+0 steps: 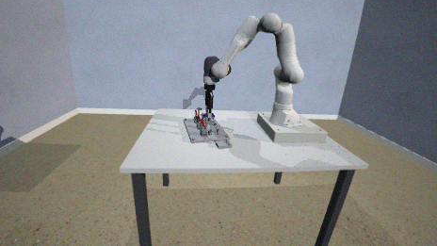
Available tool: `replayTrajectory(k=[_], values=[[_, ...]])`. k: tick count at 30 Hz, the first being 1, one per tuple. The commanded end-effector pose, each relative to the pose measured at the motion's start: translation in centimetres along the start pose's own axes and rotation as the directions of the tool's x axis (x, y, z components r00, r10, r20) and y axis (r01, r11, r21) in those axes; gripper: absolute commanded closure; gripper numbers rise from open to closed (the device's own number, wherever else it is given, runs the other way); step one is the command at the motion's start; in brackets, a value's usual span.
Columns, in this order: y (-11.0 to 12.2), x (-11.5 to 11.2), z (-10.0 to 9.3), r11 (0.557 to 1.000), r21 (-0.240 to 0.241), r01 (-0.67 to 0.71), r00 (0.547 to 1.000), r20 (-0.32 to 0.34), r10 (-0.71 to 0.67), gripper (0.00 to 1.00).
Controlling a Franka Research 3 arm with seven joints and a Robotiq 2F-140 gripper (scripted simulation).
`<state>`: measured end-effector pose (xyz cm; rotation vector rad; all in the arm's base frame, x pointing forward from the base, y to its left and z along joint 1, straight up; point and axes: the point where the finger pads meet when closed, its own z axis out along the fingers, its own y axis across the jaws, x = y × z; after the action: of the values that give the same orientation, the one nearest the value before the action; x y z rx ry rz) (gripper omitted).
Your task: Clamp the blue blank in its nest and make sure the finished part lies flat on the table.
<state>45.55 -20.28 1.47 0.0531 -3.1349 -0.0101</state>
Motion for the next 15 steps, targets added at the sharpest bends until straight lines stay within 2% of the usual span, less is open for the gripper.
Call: replayTrajectory(k=[1,15], values=[[-0.14,-0.24,-0.11,1.0,0.002,0.005,1.0,0.006,-0.005,1.0],[-0.14,-0.24,-0.1,1.0,0.002,0.014,1.0,0.006,-0.014,1.0]])
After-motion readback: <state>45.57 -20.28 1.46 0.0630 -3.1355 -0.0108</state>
